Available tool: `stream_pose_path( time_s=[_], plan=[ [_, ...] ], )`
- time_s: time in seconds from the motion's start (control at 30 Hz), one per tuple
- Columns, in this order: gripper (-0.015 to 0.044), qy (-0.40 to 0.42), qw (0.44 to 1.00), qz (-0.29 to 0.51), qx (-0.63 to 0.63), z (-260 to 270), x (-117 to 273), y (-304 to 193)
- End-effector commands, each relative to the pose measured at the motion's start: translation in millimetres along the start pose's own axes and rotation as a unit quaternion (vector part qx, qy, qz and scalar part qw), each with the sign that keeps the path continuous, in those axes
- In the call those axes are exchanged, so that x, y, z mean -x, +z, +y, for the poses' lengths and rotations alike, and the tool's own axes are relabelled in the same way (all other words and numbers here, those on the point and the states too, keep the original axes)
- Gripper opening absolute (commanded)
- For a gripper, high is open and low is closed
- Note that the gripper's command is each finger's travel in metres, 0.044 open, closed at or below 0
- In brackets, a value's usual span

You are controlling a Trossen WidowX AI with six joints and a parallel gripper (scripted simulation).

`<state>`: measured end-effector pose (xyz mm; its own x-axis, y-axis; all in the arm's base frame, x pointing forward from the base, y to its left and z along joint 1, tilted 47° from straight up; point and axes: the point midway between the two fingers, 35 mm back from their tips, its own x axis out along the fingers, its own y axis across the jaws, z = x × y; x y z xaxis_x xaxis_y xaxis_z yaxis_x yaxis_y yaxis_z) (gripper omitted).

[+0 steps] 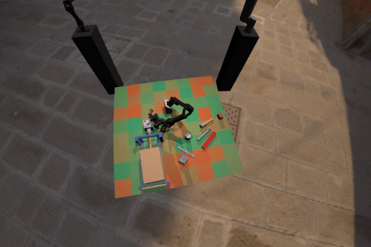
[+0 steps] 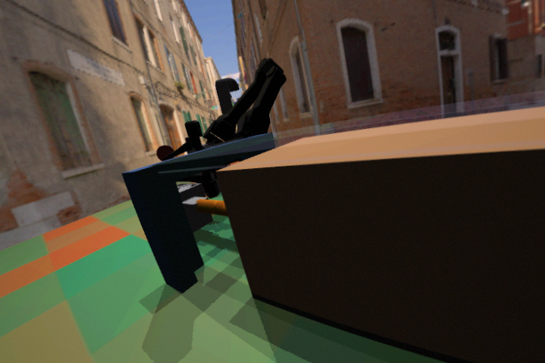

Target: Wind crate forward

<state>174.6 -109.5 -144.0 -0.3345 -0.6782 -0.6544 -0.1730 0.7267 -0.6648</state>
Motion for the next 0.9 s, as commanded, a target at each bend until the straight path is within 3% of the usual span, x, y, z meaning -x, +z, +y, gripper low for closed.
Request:
stream_pose_path(
  time_s=[0.0, 0.87],
  plan=[
    [0.0240, -0.002, 1.000, -0.001, -0.002, -0.7, 0.4, 0.9],
    [0.0240, 0.000, 1.000, 0.000, 0.000, -7.1, -0.1, -3.6]
  ],
)
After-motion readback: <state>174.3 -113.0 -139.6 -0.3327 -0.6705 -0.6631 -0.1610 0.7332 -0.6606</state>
